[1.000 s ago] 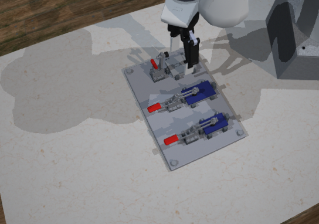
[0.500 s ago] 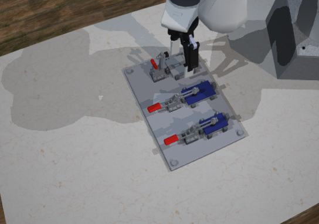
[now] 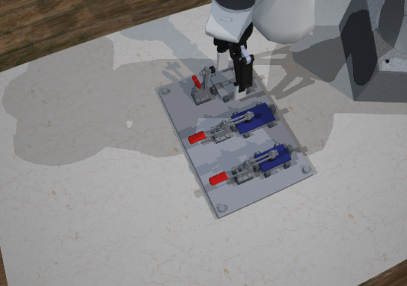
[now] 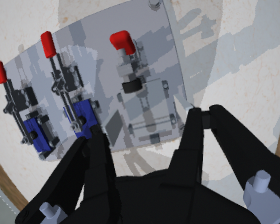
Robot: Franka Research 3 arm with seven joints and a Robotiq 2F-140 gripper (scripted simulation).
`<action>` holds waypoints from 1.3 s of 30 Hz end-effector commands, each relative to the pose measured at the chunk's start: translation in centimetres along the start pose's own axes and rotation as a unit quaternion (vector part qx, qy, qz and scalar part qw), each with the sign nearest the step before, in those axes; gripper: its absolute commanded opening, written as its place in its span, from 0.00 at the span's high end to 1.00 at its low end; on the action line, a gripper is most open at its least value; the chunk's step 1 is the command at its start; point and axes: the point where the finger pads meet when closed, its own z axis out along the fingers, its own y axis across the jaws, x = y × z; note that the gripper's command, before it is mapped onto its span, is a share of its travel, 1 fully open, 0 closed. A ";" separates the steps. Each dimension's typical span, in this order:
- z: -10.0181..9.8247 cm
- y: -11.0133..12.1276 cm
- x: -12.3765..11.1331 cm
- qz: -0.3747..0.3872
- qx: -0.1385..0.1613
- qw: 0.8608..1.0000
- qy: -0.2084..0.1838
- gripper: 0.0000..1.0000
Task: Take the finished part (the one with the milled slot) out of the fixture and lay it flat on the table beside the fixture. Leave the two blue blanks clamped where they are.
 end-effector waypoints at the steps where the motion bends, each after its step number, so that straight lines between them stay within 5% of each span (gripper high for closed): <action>1: 0.0 0.1 0.1 -0.001 -0.001 1.000 0.001 0.42; 29: 0.0 0.1 0.1 -0.001 -0.001 1.000 0.001 0.42; 30: 0.0 0.1 0.1 -0.001 -0.001 1.000 0.001 1.00; 39: 0.0 0.1 0.1 -0.001 -0.001 1.000 0.001 1.00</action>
